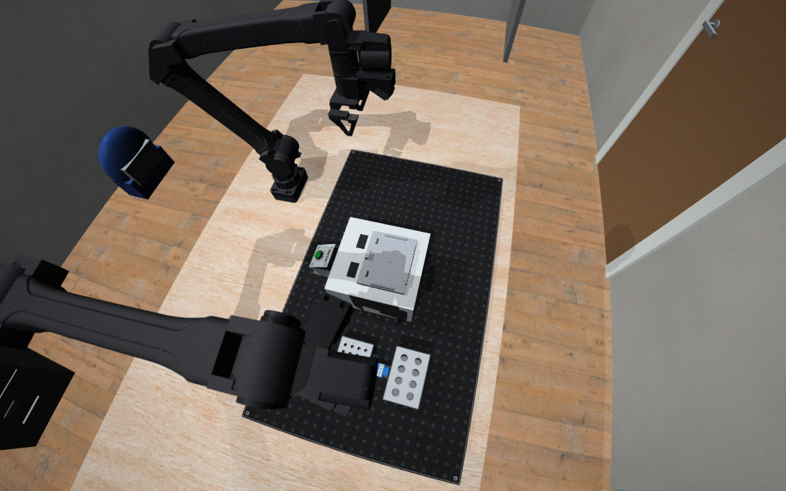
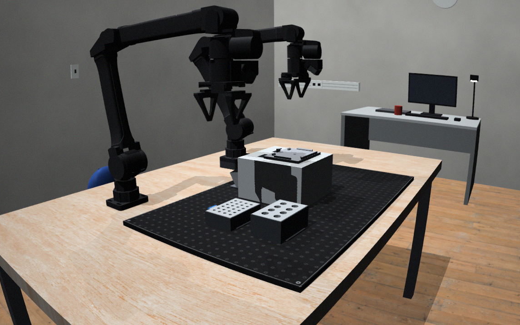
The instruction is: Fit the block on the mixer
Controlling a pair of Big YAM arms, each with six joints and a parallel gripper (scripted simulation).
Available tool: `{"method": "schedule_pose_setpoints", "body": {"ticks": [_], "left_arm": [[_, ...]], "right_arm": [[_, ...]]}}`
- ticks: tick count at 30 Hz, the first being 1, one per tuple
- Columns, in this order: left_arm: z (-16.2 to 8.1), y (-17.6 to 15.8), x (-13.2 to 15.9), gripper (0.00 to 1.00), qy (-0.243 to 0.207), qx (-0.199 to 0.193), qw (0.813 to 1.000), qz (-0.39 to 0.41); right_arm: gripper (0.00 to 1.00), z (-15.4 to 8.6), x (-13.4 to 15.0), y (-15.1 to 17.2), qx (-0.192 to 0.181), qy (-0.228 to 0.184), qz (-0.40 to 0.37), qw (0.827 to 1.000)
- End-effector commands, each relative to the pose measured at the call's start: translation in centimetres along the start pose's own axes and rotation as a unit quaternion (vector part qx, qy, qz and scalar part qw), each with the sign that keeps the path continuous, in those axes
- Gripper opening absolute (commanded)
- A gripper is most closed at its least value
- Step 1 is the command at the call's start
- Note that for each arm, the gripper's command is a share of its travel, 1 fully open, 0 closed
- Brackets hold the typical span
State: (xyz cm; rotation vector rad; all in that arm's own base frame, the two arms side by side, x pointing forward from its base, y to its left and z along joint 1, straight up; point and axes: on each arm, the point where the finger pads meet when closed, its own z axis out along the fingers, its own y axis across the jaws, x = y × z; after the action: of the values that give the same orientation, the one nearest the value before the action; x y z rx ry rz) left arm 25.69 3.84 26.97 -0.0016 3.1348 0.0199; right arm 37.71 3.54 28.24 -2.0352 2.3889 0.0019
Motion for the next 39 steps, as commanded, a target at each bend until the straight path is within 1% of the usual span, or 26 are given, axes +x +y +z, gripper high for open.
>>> {"method": "schedule_pose_setpoints", "body": {"ticks": [1,6,8,9,11,18,23,26,28,36,38,39], "left_arm": [[-2.1,0.1,-1.4,1.0,-0.031,-0.005,1.0,-0.001],[-2.1,0.1,-1.4,1.0,-0.031,-0.005,1.0,-0.001],[-2.1,0.1,-1.4,1.0,-0.031,-0.005,1.0,-0.001],[-2.1,0.1,-1.4,1.0,-0.031,-0.005,1.0,-0.001],[-2.1,0.1,-1.4,1.0,-0.031,-0.005,1.0,0.0],[-2.1,0.1,-1.4,1.0,-0.031,-0.005,1.0,0.0],[-2.1,0.0,-1.4,1.0,-0.031,-0.004,1.0,0.001],[-2.1,0.0,-1.4,1.0,-0.031,-0.004,1.0,0.001],[-2.1,0.0,-1.4,1.0,-0.031,-0.004,1.0,0.001],[-2.1,0.0,-1.3,1.0,-0.031,-0.004,1.0,0.002],[-2.1,0.0,-1.3,1.0,-0.031,-0.004,1.0,0.002],[-2.1,0.0,-1.3,1.0,-0.031,-0.004,1.0,0.002]], "right_arm": [[1.0,2.6,-0.3,-0.5,-0.004,0.002,-0.061,0.998],[1.0,5.6,-0.3,-0.5,-0.003,0.003,-0.111,0.994],[1.0,5.6,-0.3,-0.5,-0.003,0.003,-0.111,0.994],[1.0,5.2,-0.3,-0.6,0.004,0.001,-0.112,0.994],[1.0,6.2,-0.3,-0.5,0.01,-0.001,-0.105,0.994],[1.0,11.0,-0.3,-0.1,-0.002,-0.001,-0.089,0.996],[1.0,13.6,-0.3,-0.1,-0.002,-0.001,-0.08,0.997],[1.0,13.4,-0.3,-0.1,0.002,-0.001,-0.08,0.997],[1.0,14.0,-0.4,-0.3,0.01,-0.003,-0.077,0.997],[1.0,19.4,-0.2,0.2,-0.004,0.0,-0.066,0.998],[1.0,20.2,-0.3,0.0,-0.002,0.0,-0.063,0.998],[1.0,20.0,-0.3,-0.1,-0.001,-0.001,-0.062,0.998]]}}
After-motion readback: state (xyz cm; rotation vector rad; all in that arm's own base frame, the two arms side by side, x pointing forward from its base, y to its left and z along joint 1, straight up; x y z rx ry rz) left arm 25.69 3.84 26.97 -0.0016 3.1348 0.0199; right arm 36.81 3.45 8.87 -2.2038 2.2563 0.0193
